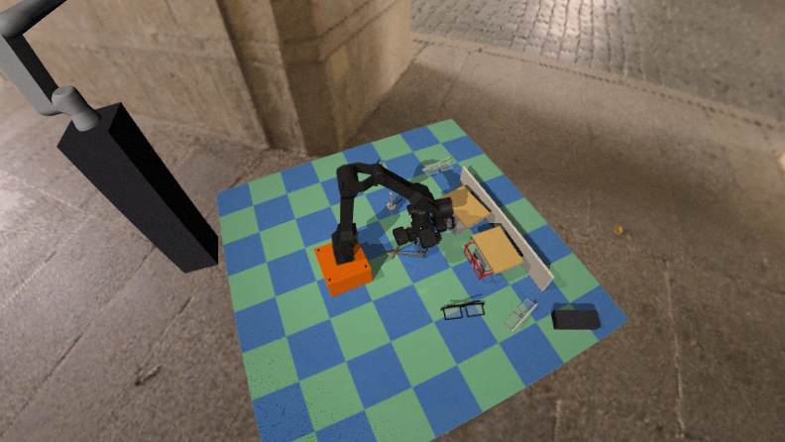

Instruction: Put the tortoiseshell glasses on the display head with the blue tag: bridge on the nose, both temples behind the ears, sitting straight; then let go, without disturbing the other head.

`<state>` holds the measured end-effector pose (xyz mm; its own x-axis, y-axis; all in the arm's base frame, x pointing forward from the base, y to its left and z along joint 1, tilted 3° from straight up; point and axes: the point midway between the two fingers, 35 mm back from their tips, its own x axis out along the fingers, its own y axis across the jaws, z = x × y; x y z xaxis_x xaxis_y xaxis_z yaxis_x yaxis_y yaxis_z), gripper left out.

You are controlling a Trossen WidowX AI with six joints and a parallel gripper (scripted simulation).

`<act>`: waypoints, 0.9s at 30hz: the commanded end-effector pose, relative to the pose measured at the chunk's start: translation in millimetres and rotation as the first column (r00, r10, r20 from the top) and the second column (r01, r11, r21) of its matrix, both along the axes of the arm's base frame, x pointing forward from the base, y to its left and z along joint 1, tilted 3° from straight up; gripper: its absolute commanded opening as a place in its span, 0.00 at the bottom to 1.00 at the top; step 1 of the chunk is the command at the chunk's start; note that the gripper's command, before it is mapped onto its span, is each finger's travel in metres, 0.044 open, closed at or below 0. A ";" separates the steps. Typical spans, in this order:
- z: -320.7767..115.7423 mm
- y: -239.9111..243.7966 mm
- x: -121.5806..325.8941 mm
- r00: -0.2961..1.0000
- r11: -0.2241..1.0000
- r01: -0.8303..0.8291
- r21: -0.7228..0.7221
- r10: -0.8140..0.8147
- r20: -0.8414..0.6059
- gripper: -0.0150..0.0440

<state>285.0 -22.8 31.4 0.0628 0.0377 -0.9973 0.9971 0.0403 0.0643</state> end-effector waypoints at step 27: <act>-41.9 1.5 7.0 1.000 1.000 0.005 -0.004 -0.005 -0.001 0.46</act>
<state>293.8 -21.2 -4.9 0.0692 0.0370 -0.9969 0.9967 0.0395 0.0707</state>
